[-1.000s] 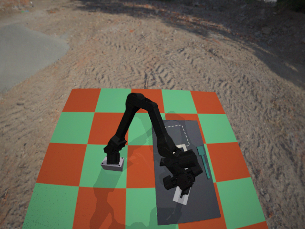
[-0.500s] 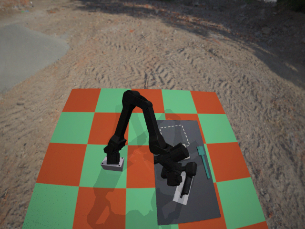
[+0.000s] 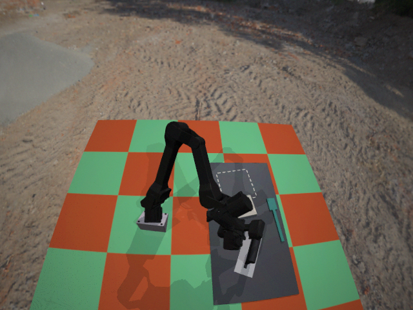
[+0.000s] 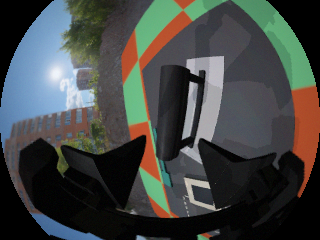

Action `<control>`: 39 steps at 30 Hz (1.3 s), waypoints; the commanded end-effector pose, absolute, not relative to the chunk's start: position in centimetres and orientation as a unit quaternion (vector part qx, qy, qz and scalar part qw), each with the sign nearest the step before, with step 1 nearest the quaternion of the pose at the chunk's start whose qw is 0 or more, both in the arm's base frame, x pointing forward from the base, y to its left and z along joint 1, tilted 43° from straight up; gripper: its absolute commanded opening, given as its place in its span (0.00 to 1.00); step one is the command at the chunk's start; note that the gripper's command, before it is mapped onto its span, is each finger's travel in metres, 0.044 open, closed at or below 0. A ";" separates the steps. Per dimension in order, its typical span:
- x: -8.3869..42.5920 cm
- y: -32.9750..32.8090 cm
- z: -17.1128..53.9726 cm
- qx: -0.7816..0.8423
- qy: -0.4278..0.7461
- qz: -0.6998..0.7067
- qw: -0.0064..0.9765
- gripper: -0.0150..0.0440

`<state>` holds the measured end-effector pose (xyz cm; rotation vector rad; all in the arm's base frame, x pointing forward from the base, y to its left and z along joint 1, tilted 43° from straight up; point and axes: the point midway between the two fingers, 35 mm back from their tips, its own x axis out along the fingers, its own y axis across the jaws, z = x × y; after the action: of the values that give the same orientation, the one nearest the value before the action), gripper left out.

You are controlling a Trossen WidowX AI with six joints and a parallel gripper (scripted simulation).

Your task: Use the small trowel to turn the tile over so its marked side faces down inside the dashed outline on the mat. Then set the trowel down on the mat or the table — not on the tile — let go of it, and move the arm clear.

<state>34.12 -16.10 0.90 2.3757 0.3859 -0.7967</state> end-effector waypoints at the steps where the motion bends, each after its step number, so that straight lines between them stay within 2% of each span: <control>1: 34.6 -16.1 0.6 0.895 0.144 -0.301 0.296 0.76; 36: 38.8 -15.8 -2.7 0.895 0.144 -0.300 0.296 0.76; 39: 38.8 -15.8 -2.7 0.895 0.144 -0.300 0.296 0.63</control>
<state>38.59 -15.71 -2.56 2.3798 0.3900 -0.7942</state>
